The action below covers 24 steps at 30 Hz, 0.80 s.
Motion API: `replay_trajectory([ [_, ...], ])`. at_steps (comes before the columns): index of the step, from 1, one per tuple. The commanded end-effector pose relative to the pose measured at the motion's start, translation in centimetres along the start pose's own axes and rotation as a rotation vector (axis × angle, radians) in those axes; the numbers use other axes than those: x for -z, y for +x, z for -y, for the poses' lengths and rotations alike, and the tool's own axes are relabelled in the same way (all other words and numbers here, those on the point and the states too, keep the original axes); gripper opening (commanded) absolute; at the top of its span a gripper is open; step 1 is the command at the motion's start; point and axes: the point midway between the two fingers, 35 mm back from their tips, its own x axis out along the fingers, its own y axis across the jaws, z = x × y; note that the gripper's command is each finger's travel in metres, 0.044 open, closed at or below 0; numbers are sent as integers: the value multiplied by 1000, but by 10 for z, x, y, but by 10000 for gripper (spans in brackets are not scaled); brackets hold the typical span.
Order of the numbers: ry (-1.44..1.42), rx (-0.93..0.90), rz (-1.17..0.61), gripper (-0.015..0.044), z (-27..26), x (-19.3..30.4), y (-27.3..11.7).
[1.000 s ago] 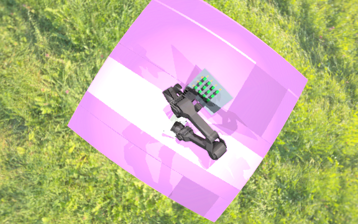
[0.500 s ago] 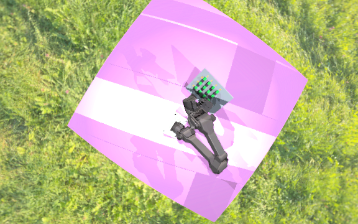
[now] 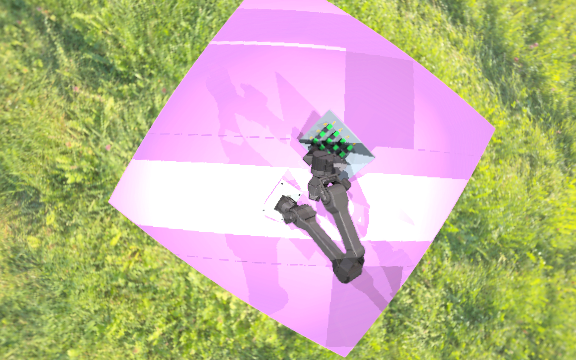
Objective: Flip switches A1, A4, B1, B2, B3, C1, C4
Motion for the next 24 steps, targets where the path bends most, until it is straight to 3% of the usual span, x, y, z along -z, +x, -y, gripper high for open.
replay_trajectory([
  [1, 6, 0, 6, 0, 1, -1, 3],
  [24, 6, -1, 7, 0, 1, -1, 14],
])
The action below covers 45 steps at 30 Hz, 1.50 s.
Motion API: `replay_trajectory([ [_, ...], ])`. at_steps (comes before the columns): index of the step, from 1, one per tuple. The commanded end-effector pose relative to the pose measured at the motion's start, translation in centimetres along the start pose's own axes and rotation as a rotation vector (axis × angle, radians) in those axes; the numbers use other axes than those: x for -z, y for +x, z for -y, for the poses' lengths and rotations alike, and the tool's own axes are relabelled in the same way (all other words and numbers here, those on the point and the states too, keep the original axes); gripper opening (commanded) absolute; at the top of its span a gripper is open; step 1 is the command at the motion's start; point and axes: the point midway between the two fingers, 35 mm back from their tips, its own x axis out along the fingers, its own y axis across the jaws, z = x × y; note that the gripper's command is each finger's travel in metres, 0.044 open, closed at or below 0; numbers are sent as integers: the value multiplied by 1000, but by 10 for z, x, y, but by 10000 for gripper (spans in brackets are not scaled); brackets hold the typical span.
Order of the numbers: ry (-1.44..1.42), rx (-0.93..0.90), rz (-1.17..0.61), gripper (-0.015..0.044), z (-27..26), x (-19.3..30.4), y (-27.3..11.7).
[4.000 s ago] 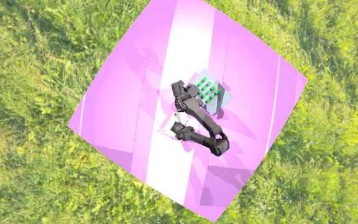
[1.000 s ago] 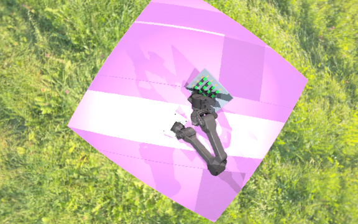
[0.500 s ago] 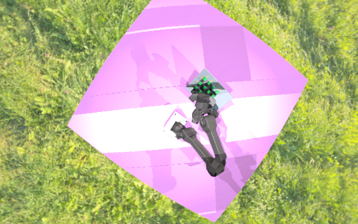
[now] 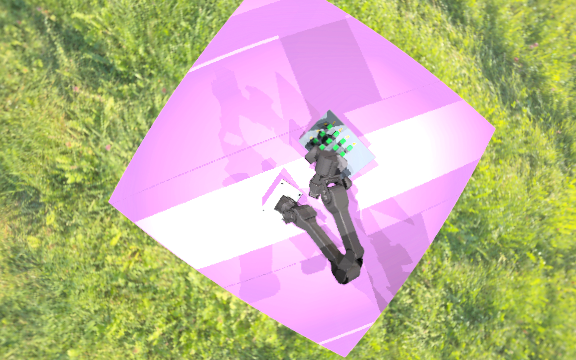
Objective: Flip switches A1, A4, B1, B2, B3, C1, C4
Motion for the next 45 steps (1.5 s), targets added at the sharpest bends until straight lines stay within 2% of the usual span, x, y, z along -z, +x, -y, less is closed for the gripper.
replay_trajectory([
  [1, 1, -5, 0, 0, 0, 0, 0],
  [45, 2, -5, 1, 0, 0, 0, 5],
])
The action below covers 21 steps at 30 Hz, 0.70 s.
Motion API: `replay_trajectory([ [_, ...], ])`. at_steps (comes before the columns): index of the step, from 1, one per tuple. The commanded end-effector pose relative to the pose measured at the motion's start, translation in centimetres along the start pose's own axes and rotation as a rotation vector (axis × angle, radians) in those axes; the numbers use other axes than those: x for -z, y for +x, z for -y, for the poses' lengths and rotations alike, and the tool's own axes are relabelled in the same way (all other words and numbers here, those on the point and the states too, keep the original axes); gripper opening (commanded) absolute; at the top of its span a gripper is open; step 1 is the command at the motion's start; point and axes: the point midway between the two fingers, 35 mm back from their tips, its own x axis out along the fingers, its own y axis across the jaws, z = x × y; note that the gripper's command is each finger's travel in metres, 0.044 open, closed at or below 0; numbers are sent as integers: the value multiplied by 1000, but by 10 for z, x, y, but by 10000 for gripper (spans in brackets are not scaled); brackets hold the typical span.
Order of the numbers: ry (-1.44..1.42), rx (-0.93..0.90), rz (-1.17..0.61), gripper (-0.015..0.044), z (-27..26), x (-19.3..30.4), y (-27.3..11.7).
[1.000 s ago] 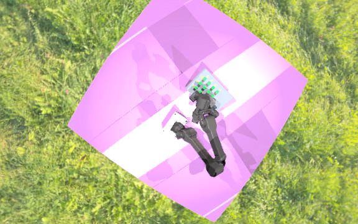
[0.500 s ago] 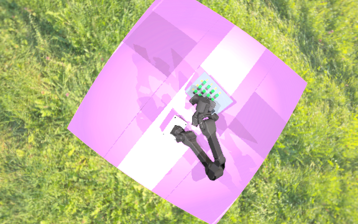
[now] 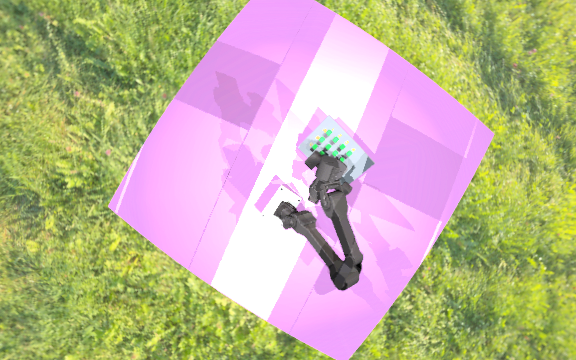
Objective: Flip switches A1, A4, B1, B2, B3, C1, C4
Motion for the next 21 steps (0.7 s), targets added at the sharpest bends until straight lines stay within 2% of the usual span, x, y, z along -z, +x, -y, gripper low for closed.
replay_trajectory([
  [1, 0, -5, 0, 0, -1, 0, 0],
  [7, -1, -2, -1, 0, -1, 0, -1],
  [15, -2, -8, 22, 0, -1, 3, -62],
  [21, -1, -7, 24, 0, -6, -1, -65],
])
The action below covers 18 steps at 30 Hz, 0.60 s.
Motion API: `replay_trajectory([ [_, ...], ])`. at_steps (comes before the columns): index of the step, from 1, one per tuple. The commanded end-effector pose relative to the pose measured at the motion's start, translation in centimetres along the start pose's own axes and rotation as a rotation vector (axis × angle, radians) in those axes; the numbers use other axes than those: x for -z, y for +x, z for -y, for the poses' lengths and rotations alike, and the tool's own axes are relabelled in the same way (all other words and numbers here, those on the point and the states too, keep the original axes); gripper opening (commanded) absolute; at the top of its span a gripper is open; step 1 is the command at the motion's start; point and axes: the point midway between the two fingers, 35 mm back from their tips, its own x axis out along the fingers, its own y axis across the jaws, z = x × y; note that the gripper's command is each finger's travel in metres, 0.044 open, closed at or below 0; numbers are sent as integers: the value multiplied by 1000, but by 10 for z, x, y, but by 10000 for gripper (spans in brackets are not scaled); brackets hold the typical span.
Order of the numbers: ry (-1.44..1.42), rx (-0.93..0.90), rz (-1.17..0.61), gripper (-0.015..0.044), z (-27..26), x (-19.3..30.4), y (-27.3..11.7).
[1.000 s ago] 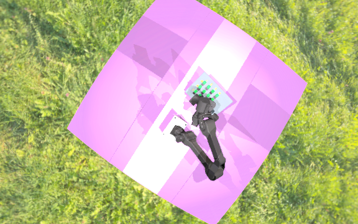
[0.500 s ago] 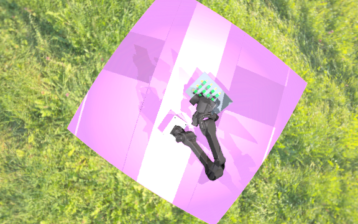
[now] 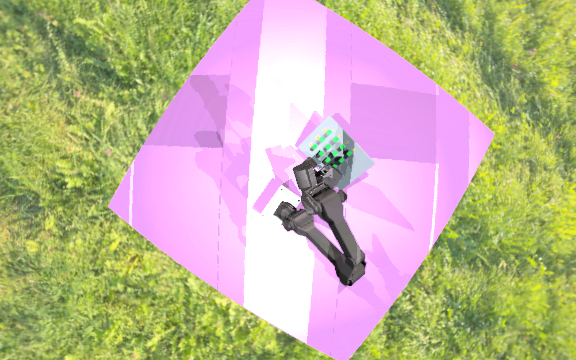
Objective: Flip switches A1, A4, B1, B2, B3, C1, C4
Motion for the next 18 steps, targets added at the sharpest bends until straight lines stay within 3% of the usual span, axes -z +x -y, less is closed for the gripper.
replay_trajectory([
  [1, -2, 6, -5, 0, -10, -7, -4],
  [6, 0, 5, -4, 0, -49, -29, -8],
  [18, 0, 5, -4, 0, -51, -29, -8],
])
